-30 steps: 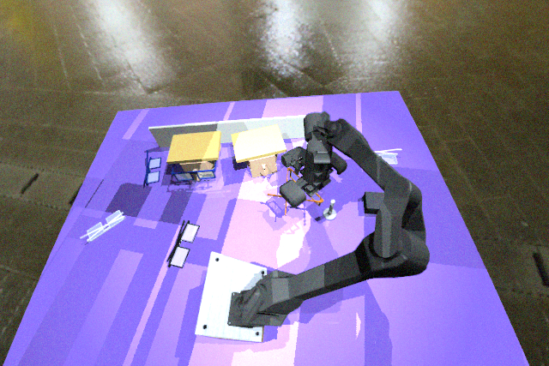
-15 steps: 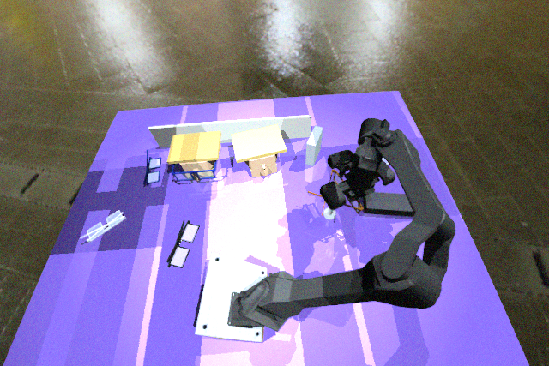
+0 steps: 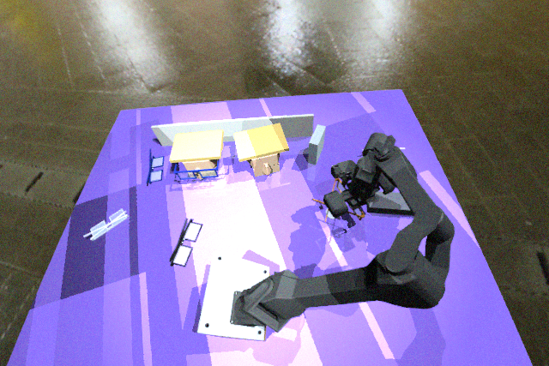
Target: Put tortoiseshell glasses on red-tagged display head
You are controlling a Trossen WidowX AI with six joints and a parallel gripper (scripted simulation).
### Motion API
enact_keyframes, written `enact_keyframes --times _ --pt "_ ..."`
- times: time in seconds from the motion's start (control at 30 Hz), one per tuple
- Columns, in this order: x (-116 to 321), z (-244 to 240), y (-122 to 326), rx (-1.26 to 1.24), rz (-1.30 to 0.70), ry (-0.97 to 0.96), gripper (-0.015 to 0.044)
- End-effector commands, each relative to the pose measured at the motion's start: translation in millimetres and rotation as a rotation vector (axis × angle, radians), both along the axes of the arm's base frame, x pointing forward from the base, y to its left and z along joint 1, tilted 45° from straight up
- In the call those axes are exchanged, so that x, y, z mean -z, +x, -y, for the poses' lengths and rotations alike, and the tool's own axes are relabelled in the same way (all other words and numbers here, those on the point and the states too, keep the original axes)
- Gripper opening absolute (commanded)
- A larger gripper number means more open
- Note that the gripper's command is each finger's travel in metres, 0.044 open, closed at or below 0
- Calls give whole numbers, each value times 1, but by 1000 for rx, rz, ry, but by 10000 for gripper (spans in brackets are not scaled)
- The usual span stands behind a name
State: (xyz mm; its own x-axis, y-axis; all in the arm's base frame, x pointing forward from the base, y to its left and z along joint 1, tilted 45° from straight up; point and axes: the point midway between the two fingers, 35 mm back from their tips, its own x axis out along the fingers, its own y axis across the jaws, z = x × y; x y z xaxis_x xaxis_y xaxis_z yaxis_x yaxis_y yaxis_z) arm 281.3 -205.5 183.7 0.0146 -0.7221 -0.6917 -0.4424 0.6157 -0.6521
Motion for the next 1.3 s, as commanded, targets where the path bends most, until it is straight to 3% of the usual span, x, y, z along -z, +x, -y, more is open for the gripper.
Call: enact_keyframes --times 0.0,1.27 --pt "10 7 -1 -4 -6 6 0" --pt "-11 28 -11 -4 -6 3 0"
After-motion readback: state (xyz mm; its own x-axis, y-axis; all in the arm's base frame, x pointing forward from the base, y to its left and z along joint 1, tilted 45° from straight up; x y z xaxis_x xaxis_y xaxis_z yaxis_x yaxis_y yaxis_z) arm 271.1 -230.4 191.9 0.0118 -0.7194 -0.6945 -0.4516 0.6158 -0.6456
